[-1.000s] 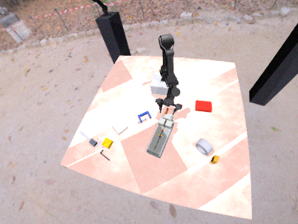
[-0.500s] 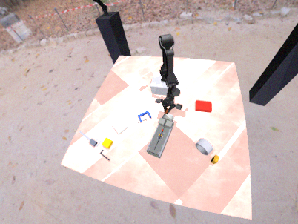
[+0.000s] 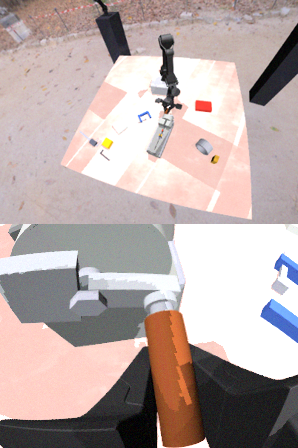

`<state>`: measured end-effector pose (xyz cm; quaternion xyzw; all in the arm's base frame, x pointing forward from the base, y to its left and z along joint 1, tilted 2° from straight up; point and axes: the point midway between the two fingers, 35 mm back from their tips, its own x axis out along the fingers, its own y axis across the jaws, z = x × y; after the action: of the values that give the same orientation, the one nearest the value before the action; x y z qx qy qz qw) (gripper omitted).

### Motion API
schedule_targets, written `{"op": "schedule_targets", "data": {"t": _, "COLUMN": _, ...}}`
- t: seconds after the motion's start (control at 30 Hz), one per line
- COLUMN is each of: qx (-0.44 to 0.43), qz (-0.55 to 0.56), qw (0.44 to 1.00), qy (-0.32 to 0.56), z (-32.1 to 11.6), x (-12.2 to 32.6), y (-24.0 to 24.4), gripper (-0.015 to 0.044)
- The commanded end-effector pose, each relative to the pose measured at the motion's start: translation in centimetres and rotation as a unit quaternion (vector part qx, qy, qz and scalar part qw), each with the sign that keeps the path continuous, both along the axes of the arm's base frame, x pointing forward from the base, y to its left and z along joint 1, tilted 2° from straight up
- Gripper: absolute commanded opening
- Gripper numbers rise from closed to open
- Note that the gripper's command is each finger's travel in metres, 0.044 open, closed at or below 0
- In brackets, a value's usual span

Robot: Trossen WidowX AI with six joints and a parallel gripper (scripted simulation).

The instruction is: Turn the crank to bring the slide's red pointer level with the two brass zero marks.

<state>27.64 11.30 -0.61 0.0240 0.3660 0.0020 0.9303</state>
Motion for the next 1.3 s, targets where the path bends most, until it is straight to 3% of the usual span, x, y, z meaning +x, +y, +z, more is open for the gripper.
{"op": "schedule_targets", "data": {"t": 0.0, "qx": 0.000, "qz": 0.000, "qw": 1.000, "qy": -0.001, "z": 0.3, "x": 0.0, "y": -0.1, "gripper": 0.0000}}
{"op": "schedule_targets", "data": {"t": 1.27, "qx": 0.001, "qz": 0.000, "qw": 1.000, "qy": -0.002, "z": 4.2, "x": -0.1, "y": 2.0, "gripper": 0.0000}}
